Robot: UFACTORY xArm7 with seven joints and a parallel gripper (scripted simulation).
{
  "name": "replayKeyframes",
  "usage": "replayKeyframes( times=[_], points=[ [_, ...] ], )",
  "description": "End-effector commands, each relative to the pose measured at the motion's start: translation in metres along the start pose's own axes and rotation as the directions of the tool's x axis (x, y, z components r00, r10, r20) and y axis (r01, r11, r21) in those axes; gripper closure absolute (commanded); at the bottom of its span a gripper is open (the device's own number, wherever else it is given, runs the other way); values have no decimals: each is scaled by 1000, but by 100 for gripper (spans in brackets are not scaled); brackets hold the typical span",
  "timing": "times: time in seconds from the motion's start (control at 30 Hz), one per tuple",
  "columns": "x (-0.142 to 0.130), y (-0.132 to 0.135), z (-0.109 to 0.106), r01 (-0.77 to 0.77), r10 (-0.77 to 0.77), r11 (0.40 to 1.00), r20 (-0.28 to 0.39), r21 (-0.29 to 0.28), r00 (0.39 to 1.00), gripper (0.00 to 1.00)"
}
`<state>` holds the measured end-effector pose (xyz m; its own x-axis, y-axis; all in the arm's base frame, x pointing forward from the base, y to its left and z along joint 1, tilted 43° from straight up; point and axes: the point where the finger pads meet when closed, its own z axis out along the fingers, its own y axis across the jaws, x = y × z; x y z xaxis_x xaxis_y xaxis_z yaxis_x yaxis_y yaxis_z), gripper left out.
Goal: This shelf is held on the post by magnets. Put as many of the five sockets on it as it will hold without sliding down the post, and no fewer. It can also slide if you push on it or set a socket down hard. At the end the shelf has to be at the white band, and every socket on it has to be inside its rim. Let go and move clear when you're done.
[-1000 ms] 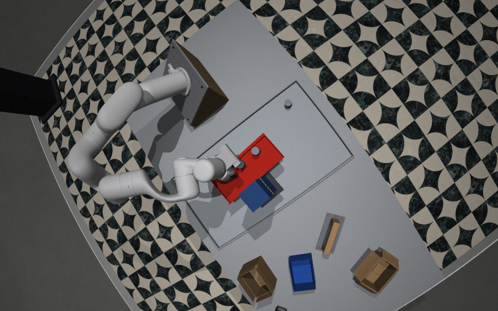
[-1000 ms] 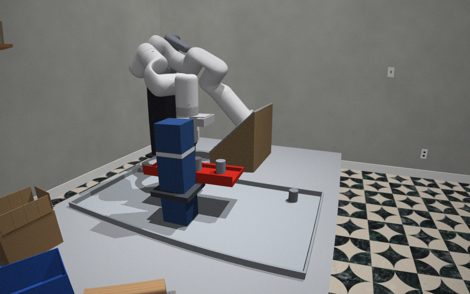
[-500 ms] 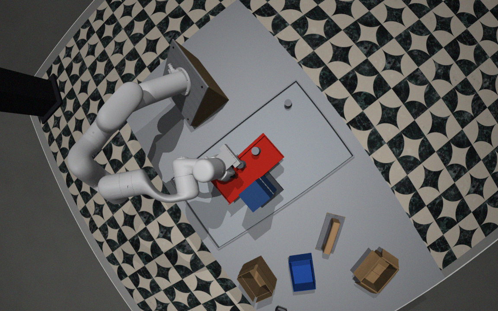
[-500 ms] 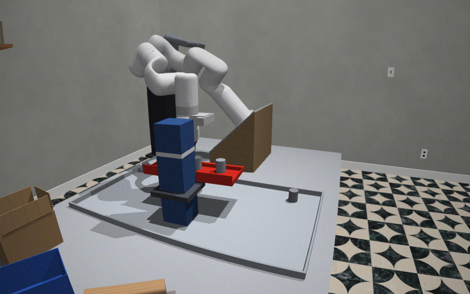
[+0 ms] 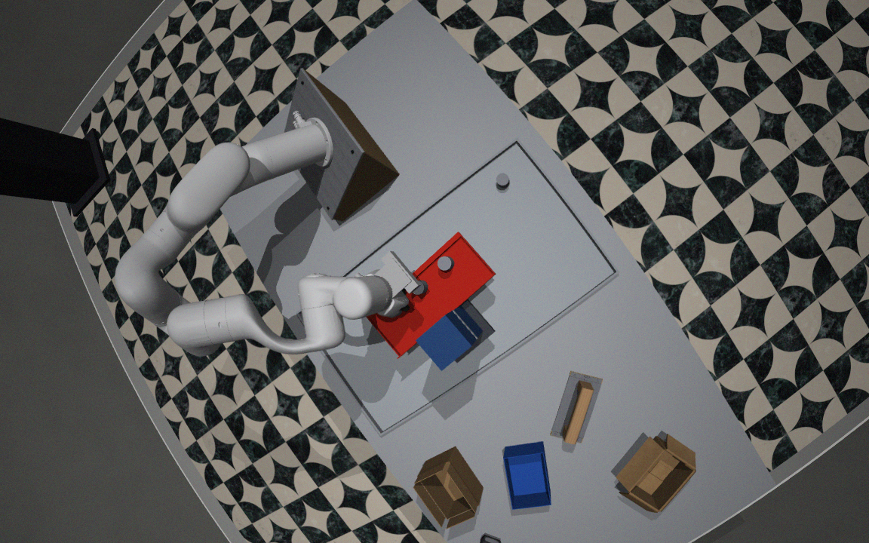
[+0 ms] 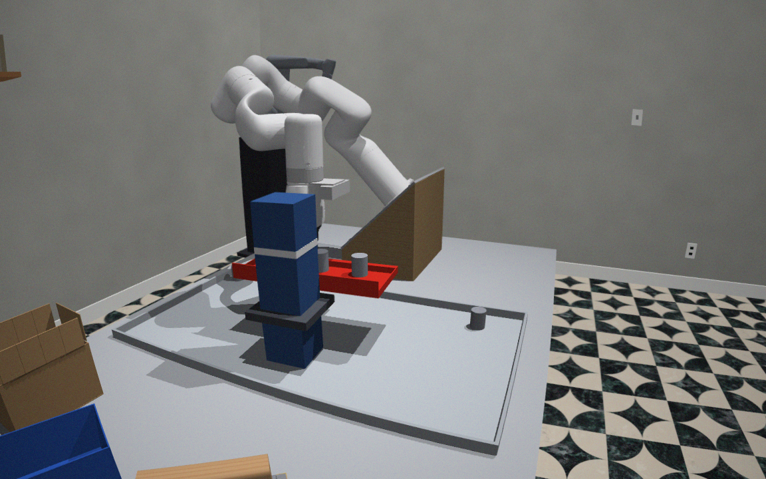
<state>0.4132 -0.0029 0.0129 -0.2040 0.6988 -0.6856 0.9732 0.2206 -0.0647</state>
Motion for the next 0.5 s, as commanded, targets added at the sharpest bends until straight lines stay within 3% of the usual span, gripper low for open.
replayKeyframes(
  times=[0.0,0.47],
  points=[
    [1,2,-7,0,0,1000,-1,-6,1000,100],
    [1,2,-22,0,0,1000,-1,-6,1000,100]
  ],
)
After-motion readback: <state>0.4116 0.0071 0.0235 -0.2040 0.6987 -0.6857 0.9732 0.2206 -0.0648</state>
